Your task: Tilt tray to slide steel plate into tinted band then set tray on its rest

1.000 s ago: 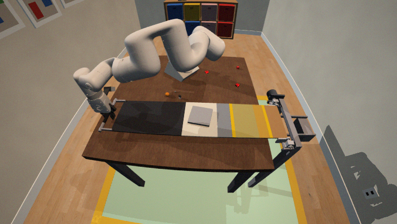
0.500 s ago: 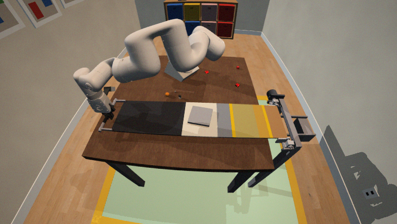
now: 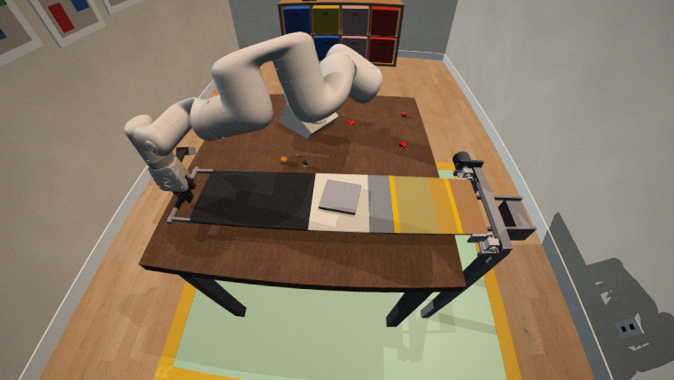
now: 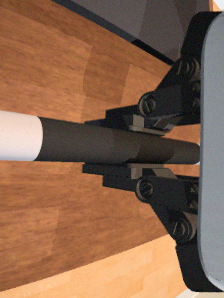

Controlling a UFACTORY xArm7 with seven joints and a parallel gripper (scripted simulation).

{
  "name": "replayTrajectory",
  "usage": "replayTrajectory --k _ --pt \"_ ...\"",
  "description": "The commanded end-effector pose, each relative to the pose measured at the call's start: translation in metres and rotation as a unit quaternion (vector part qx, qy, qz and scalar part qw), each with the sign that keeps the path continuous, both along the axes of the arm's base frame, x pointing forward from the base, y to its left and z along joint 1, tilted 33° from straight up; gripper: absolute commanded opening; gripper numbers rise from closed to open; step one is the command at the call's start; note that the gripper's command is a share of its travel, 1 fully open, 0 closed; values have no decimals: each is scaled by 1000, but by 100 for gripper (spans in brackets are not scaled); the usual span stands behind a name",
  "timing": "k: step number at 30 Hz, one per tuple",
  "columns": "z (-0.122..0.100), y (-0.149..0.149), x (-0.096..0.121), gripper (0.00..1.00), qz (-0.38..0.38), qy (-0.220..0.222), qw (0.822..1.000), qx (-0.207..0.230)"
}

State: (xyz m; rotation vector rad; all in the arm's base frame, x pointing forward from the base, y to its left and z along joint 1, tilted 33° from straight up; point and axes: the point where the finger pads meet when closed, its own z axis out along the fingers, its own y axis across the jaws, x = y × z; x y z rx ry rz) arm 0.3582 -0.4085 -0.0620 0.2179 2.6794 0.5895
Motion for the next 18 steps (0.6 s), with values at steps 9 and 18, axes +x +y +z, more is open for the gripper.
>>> replayTrajectory --k 9,18 --pt "2 -2 -1 0 -1 0 1000 -2" --pt "37 -17 -18 0 -1 0 1000 -2"
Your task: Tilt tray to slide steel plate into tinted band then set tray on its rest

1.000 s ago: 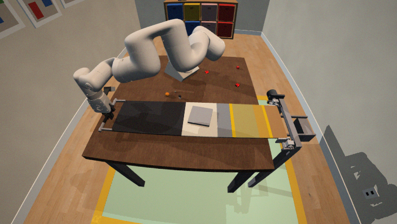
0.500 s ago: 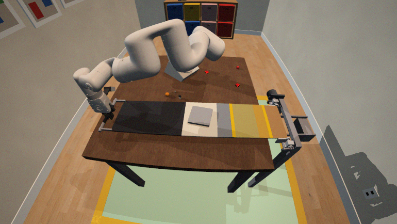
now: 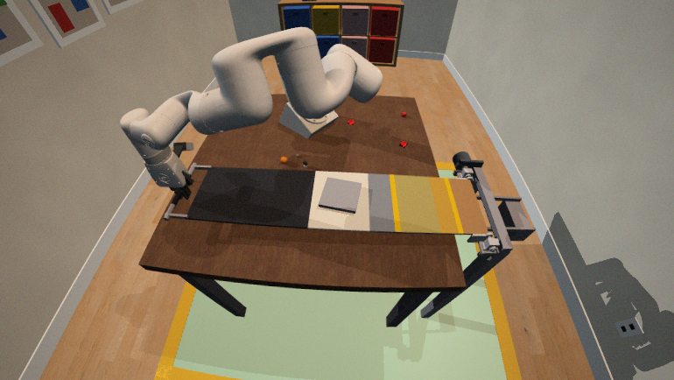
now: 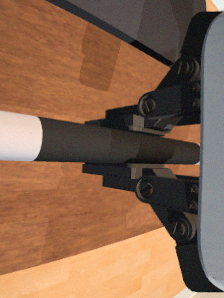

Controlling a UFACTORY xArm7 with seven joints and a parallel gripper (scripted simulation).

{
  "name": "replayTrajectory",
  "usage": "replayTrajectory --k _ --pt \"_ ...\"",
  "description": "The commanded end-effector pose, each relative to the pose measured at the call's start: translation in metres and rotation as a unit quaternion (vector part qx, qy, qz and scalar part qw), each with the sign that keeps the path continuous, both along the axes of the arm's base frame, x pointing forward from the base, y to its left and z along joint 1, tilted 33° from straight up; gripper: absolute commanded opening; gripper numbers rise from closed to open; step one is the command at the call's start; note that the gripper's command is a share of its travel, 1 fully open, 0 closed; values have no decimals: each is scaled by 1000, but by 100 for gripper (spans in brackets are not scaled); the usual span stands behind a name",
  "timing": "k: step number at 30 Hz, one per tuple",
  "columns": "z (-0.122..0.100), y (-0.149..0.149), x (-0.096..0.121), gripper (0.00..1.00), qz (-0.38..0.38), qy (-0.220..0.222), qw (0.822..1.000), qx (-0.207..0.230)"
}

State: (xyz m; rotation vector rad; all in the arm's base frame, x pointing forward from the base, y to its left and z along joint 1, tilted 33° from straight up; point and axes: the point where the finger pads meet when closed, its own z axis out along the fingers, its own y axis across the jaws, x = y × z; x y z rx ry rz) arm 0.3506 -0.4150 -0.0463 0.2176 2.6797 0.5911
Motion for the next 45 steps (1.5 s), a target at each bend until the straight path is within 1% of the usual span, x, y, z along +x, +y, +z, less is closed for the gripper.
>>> replayTrajectory --k 1,7,9,10,24,26,27,41,44,45 --pt "26 -12 -12 0 -2 -1 1000 -3" --pt "53 -21 -25 0 -2 -1 1000 -3" --pt "53 -21 -25 0 -2 -1 1000 -3" --pt "69 -26 -32 0 -2 -1 1000 -3" --pt "134 -43 -60 0 -2 -1 1000 -3" --pt "134 -43 -60 0 -2 -1 1000 -3" --pt "142 -44 -63 0 -2 -1 1000 -3" --pt "168 -49 -74 0 -2 -1 1000 -3" --pt "169 -49 -74 0 -2 -1 1000 -3" --pt "181 -51 -80 0 -2 -1 1000 -3"
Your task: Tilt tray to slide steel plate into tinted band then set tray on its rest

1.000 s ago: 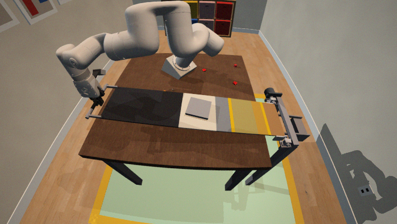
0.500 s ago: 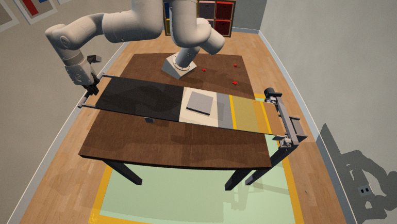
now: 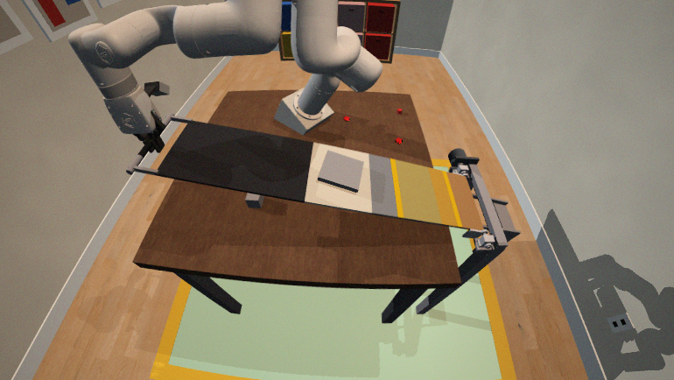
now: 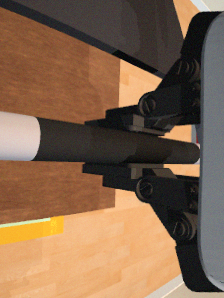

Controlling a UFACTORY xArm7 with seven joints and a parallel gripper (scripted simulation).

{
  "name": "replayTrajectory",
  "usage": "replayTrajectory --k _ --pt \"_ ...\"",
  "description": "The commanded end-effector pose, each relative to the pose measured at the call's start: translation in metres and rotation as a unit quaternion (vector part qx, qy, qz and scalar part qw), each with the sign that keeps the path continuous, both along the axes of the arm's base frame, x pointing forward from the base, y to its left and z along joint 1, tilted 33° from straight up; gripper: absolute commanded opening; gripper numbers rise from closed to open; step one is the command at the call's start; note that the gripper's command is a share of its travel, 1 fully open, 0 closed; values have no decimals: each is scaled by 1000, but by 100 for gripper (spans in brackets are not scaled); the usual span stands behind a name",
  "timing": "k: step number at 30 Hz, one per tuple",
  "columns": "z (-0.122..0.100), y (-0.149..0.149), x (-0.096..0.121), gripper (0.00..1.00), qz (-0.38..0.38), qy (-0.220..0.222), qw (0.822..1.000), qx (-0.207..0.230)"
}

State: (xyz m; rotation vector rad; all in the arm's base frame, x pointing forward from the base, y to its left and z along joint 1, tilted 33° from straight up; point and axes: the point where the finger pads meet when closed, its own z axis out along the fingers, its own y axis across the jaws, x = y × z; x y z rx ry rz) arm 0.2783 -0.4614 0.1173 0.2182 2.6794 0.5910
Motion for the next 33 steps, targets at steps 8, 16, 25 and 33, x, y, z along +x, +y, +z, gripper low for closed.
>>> replayTrajectory --k 8,16,25,33 --pt "18 -5 -7 0 -1 0 1000 -3" --pt "-1 -2 0 0 -1 0 1000 -3" --pt "-12 0 5 0 -1 0 1000 -3" --pt "-26 3 11 0 -1 0 1000 -3"
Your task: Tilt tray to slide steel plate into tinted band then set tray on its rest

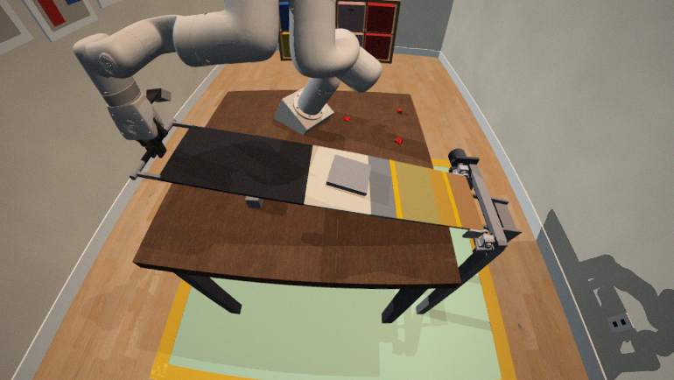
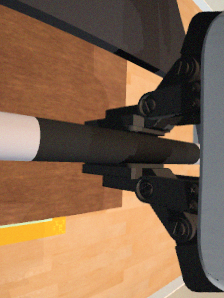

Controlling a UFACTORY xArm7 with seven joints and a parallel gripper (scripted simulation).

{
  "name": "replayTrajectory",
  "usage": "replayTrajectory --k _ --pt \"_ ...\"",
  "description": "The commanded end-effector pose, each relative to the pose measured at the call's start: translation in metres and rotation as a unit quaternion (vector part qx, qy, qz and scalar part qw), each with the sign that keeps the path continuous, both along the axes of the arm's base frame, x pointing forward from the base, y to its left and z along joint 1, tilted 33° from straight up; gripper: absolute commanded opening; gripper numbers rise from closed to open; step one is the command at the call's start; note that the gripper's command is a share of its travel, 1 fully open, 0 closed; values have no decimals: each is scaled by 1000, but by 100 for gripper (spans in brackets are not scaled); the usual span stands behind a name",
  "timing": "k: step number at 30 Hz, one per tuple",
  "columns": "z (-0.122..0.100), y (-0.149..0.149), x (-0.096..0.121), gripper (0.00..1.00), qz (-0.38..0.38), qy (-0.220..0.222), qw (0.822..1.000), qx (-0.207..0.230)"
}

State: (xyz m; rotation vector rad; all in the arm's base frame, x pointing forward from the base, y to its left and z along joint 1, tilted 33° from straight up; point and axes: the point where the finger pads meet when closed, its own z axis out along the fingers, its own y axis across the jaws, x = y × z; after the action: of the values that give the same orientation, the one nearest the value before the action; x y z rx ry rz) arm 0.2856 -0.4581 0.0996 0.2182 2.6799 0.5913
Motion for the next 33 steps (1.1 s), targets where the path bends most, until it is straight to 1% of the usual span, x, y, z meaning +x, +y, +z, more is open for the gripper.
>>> replayTrajectory --k 1,14,17,18,20,21,22,23,24,26,27,28,33 --pt "-9 0 4 0 -1 -1 1000 -3" --pt "-15 1 6 0 -1 -1 1000 -3" --pt "-13 1 5 0 -1 -1 1000 -3" --pt "0 -2 0 0 -1 -1 1000 -3" --pt "35 -8 -14 0 -1 -1 1000 -3" --pt "48 -10 -20 0 -1 -1 1000 -3" --pt "52 -10 -22 0 -1 -1 1000 -3" --pt "48 -10 -20 0 -1 -1 1000 -3" --pt "35 -8 -14 0 -1 -1 1000 -3" --pt "0 -2 0 0 -1 -1 1000 -3" --pt "-13 1 5 0 -1 -1 1000 -3" --pt "-17 2 7 0 -1 -1 1000 -3" --pt "-17 2 7 0 -1 -1 1000 -3"
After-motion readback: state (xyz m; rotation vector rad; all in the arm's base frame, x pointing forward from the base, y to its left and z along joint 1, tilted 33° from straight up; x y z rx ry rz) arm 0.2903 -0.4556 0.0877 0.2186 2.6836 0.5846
